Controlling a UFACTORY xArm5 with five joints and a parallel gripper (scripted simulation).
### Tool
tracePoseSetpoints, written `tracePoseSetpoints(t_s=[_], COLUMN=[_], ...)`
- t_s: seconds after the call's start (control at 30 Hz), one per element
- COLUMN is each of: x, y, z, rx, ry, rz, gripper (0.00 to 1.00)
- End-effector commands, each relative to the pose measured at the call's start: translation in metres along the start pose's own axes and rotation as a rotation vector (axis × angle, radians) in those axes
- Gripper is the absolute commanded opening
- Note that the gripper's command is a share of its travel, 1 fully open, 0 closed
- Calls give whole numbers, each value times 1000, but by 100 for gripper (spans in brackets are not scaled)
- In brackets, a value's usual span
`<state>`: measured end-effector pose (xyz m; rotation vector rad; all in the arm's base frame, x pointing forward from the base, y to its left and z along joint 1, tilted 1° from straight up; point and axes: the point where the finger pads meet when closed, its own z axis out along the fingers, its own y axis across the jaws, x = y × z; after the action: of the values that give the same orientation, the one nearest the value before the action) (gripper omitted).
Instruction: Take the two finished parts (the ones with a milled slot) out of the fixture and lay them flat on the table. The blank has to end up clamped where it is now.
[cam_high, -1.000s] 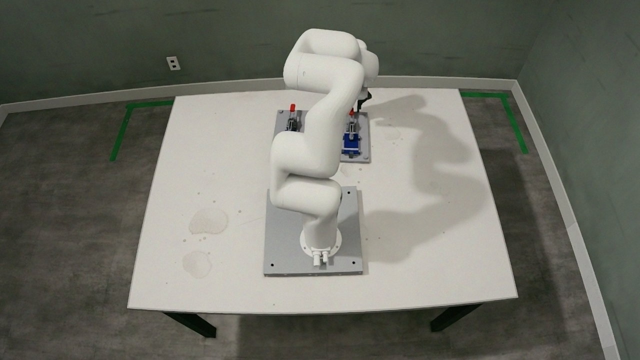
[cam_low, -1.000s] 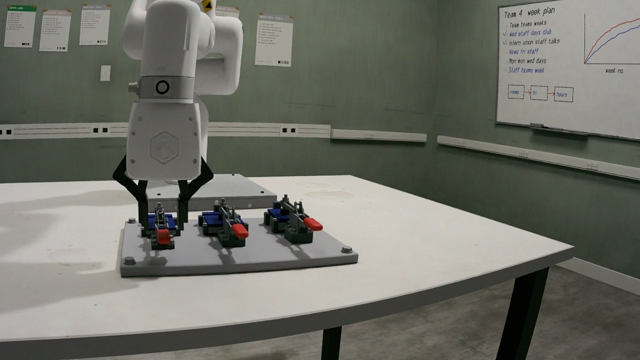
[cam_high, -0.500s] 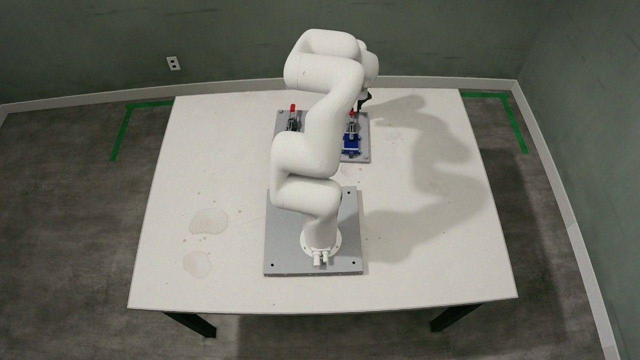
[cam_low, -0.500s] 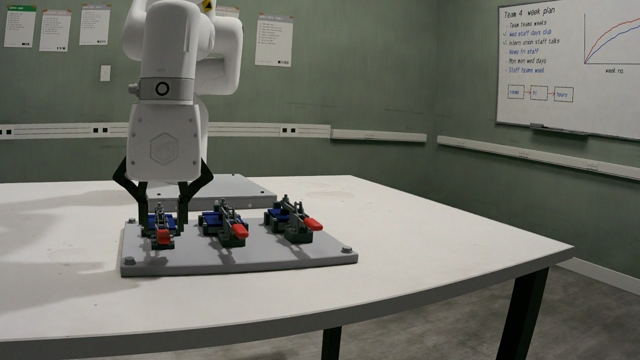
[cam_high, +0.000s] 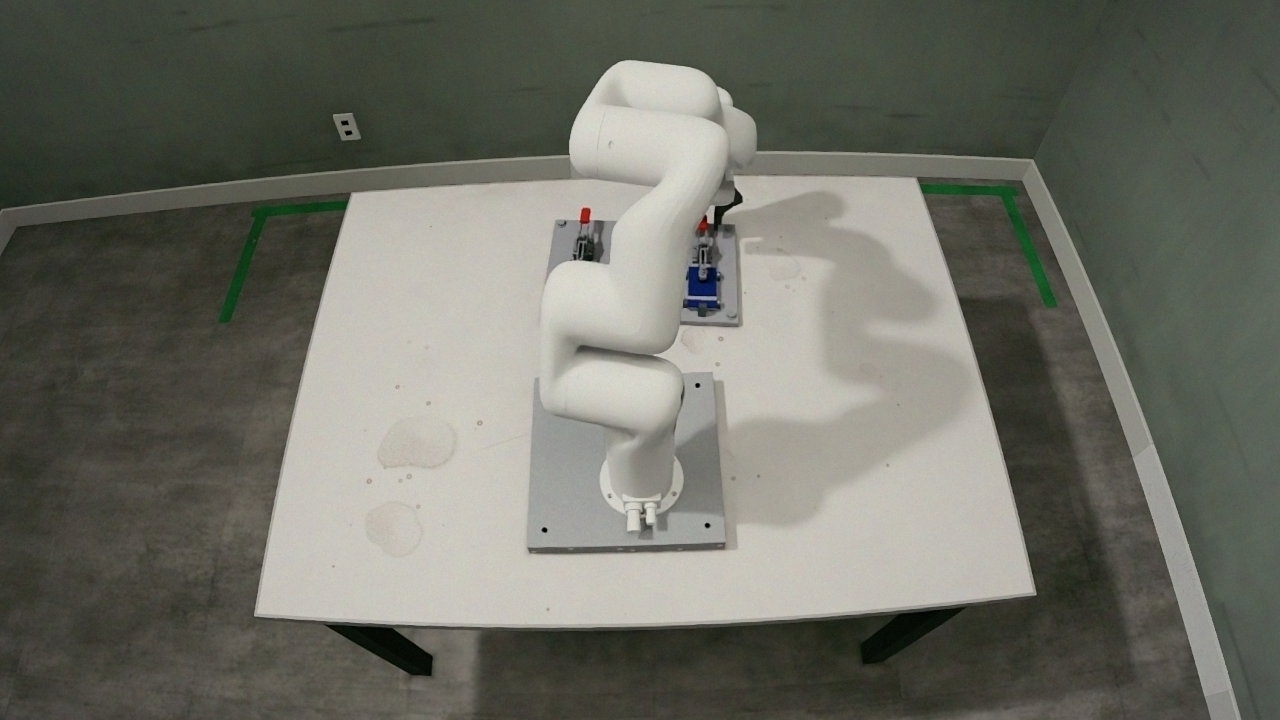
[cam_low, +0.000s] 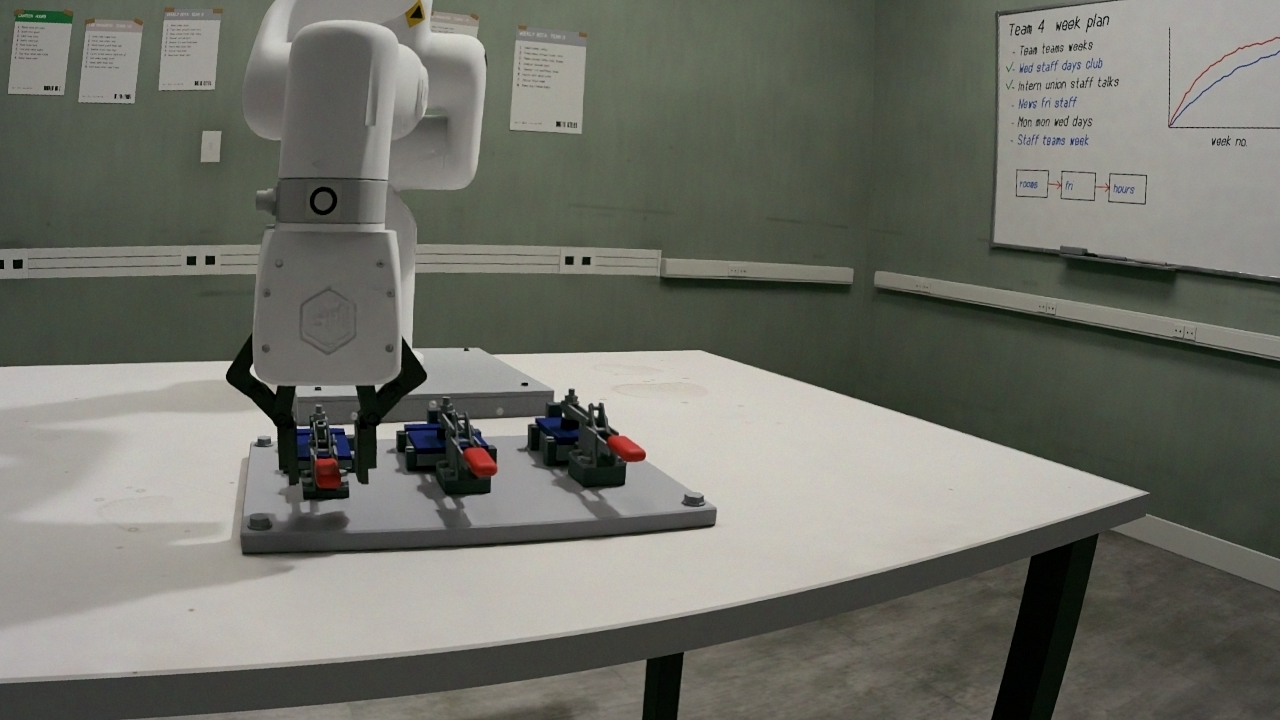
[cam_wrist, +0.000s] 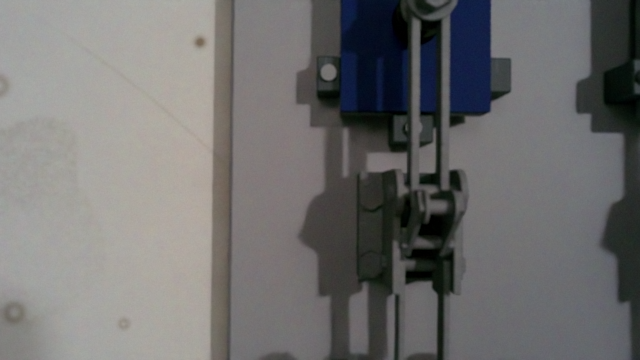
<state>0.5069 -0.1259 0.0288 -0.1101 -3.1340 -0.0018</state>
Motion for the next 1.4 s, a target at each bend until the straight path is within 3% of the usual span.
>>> tracePoseSetpoints(t_s=[0.0, 0.7, 0.73, 1.37], x=[-2, -3, -3, -3], y=[0, 0, 0, 0], z=[5, 10, 10, 10], rx=[1, 1, 1, 1], ry=[-5, -5, -5, -5], rz=[0, 0, 0, 0], gripper=[48, 48, 0, 0])
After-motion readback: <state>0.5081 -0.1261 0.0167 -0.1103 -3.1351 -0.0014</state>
